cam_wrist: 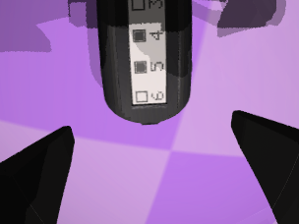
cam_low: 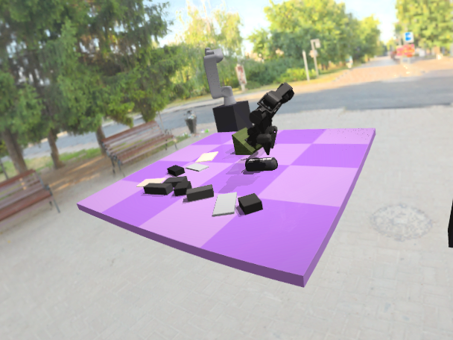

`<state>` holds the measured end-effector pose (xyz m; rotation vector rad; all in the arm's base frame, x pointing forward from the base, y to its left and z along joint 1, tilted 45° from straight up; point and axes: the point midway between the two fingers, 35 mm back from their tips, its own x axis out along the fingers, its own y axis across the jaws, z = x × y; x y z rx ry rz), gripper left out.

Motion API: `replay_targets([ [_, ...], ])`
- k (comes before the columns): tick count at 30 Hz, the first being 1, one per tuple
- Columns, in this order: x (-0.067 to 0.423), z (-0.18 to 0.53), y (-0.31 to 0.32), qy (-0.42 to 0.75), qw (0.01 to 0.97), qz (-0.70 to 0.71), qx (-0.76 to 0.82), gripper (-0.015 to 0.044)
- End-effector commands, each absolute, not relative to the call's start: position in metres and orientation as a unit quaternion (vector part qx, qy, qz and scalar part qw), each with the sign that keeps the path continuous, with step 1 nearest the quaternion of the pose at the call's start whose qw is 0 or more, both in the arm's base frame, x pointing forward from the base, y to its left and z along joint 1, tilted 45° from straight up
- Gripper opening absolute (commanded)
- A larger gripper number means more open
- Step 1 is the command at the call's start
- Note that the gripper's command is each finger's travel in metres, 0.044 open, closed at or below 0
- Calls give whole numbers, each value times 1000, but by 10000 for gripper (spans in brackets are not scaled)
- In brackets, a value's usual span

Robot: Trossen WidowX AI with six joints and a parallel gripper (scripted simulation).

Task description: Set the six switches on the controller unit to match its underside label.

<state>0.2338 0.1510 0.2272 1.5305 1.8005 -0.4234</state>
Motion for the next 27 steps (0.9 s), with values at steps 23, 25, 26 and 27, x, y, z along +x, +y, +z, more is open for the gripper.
replay_targets([
  [23,235,205,174,696,354,-180,598,440],
  [25,234,203,176,696,354,-179,598,440],
  [26,234,202,178,696,354,-179,598,440],
  [27,234,200,179,697,354,-179,598,440],
])
